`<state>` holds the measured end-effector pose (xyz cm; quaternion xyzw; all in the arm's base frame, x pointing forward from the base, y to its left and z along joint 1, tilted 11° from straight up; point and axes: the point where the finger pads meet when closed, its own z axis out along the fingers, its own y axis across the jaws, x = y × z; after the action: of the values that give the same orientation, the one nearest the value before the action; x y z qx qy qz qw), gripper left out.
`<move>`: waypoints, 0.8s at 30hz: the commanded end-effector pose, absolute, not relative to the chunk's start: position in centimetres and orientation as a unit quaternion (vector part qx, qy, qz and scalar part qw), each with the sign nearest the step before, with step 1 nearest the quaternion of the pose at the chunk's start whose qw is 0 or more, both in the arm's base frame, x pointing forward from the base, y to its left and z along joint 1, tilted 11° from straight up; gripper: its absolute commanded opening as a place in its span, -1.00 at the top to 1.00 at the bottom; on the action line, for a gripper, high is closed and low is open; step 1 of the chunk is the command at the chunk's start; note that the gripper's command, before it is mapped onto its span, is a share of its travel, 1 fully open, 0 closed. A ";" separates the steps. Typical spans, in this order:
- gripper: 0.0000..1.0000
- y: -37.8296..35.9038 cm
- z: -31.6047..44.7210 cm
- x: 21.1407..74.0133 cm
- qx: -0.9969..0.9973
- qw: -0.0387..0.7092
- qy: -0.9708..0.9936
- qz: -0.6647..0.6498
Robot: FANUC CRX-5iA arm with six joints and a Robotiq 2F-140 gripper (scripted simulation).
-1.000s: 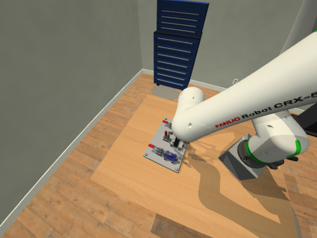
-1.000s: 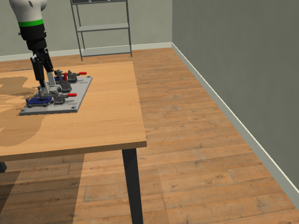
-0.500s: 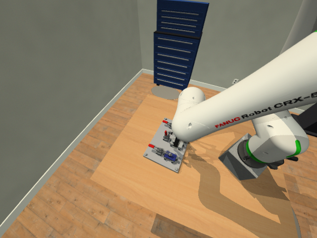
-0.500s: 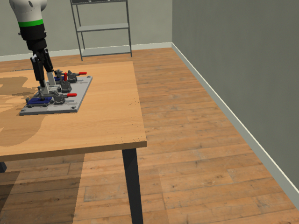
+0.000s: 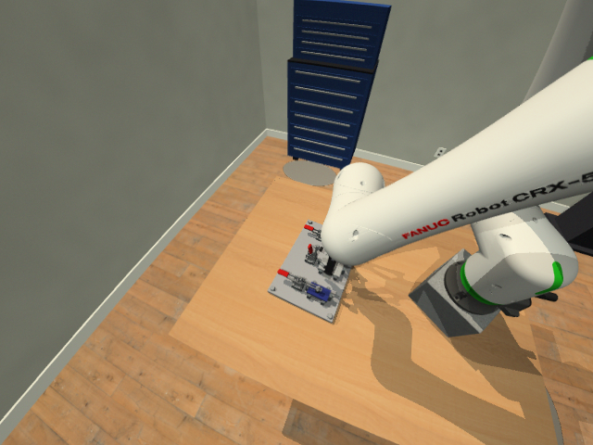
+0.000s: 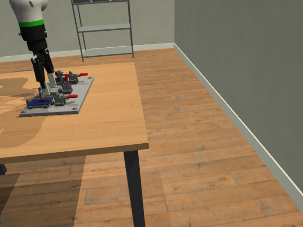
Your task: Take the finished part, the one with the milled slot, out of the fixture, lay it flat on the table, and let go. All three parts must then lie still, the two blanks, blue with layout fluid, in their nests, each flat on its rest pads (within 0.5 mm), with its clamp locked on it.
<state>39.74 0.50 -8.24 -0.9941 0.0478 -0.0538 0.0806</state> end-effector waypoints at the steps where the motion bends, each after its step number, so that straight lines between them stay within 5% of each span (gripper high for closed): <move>1: -0.16 0.5 -8.2 39.8 -0.994 0.081 0.048 -0.054; 7: -0.16 0.5 -8.2 39.8 -0.994 0.081 0.048 -0.054; 8: 1.00 0.5 -8.2 39.8 -0.994 0.081 0.048 -0.054; 24: 1.00 0.5 -8.2 39.7 -0.994 0.081 0.048 -0.054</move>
<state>39.74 0.50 -8.22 -0.9941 0.0477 -0.0538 0.0806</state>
